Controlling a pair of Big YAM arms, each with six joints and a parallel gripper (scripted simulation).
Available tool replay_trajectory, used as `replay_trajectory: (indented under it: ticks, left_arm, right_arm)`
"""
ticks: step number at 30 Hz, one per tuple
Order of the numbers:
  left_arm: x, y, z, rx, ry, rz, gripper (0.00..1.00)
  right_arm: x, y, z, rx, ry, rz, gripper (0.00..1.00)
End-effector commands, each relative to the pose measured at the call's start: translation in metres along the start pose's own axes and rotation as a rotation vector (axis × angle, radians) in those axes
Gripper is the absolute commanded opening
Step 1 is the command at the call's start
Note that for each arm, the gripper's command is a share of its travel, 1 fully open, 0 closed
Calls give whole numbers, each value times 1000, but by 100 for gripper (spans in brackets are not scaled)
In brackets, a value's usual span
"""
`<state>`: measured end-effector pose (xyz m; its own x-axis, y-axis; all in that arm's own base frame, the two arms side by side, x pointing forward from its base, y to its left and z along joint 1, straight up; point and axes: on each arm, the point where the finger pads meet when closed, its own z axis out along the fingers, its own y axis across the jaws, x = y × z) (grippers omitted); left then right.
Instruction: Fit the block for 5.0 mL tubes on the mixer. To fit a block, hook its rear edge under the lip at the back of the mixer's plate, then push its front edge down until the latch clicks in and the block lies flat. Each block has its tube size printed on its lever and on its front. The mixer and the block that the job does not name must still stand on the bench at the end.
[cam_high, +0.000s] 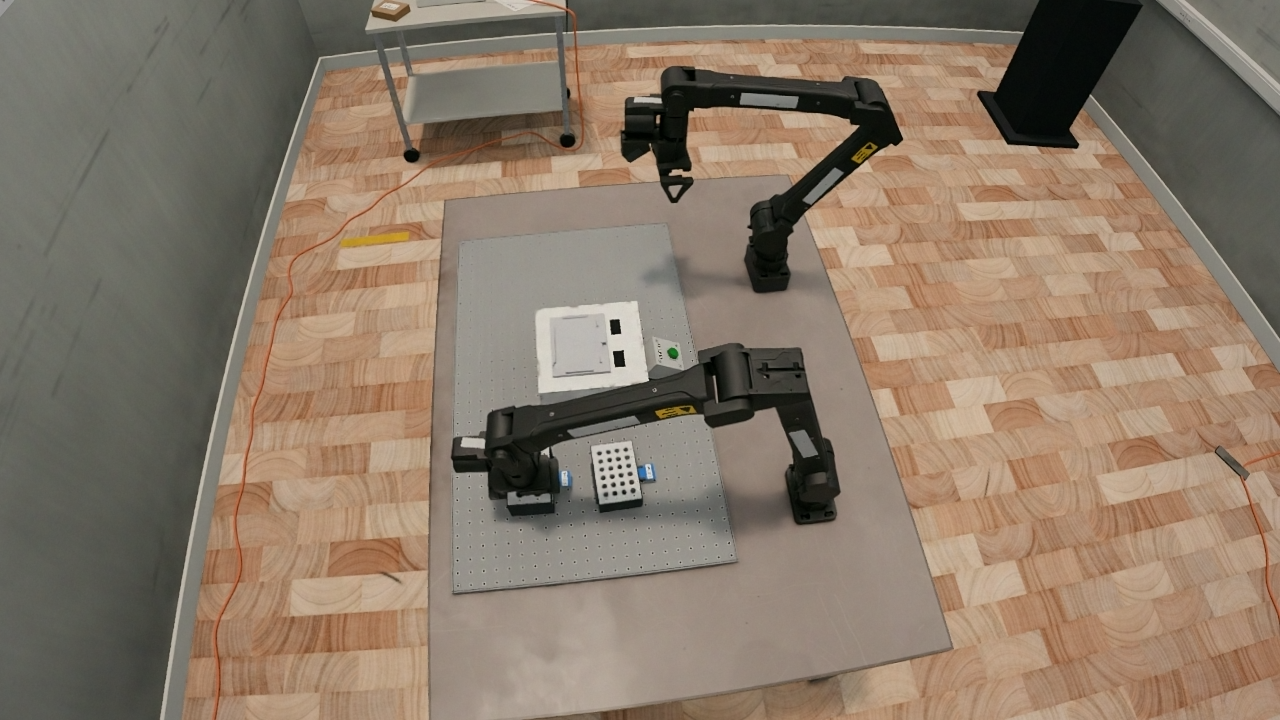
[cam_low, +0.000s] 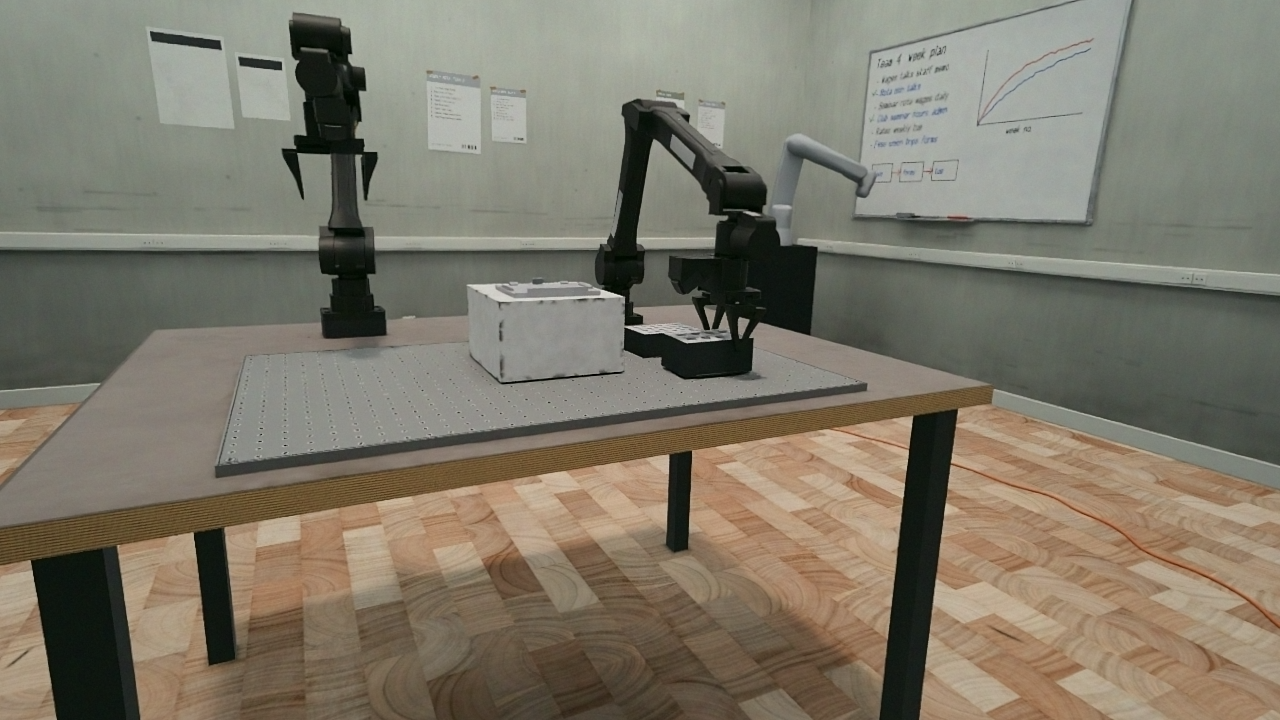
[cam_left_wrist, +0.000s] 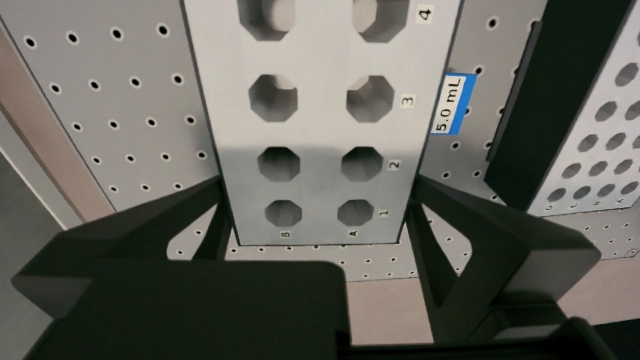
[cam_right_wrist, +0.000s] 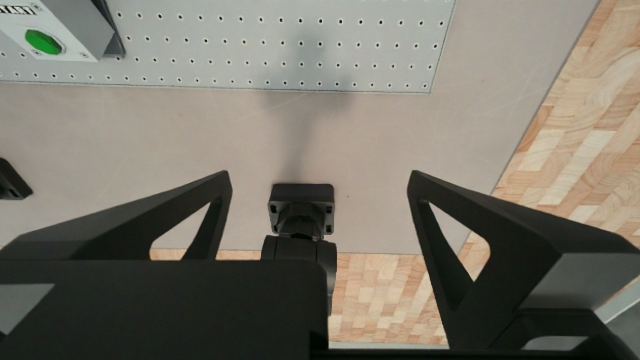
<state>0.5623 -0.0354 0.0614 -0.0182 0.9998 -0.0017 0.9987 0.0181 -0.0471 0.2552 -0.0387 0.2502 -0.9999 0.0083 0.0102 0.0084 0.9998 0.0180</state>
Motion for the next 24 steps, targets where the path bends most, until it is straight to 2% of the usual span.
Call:
replay_trajectory:
  ticks: [1, 3, 6, 16, 24]
  left_arm:
    - [-3, 35, -82, -149, -38, 3, 0]
    - [2, 34, -87, -152, -16, 5, 0]
    - [2, 34, -94, -153, -30, 7, 0]
    - [0, 30, -84, -110, -19, -12, 0]
    - [0, 28, -113, -141, -22, -10, 0]
  right_arm:
    - [-9, -2, -20, 7, -45, 14, 100]
    - [-9, -2, -21, 7, -47, 14, 100]
    - [-10, -2, -22, 8, -49, 14, 100]
    - [-9, -1, -20, 7, -42, 14, 100]
    - [-2, -1, -9, 3, -14, 14, 100]
